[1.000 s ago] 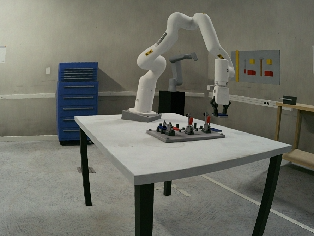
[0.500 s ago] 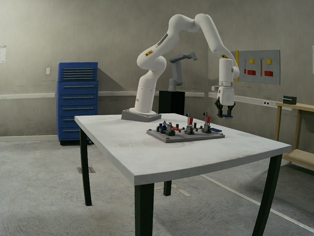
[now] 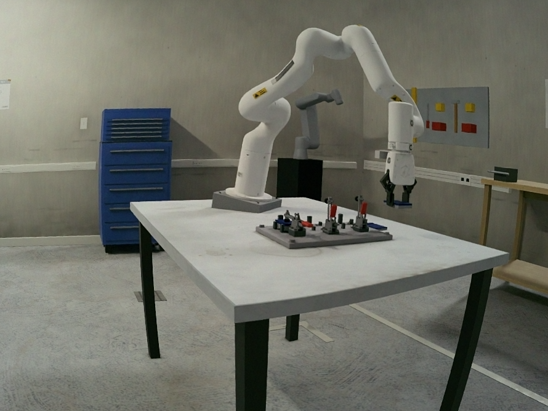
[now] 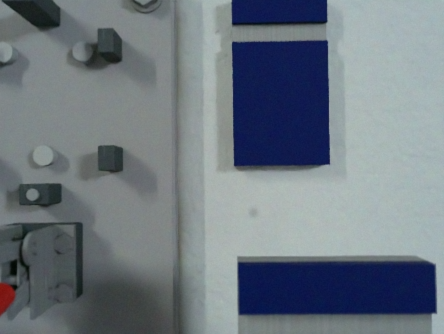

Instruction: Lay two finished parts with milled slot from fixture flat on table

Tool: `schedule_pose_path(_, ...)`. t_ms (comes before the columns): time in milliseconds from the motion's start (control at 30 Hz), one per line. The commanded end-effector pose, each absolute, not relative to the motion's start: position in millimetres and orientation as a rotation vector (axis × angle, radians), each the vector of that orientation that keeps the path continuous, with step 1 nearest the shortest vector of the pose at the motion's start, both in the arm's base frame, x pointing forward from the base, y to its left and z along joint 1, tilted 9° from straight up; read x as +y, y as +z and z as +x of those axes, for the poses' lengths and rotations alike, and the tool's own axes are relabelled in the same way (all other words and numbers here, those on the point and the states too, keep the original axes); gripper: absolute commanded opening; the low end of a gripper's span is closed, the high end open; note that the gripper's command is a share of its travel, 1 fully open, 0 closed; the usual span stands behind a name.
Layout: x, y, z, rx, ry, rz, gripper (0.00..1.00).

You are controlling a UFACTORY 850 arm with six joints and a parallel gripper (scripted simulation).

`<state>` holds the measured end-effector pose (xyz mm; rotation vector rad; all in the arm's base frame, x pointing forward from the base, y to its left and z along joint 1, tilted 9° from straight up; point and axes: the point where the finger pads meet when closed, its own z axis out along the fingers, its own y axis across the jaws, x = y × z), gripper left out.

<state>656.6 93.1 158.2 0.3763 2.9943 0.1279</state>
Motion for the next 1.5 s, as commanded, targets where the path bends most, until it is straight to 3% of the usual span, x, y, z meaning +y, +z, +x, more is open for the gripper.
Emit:
schedule_pose_path(0, 92.1, 159.6, 661.6, 2.993, 0.129, 0.376, 0.00)
schedule_pose_path(1467, 92.2, 153.5, 663.4, 2.993, 0.129, 0.376, 0.00)
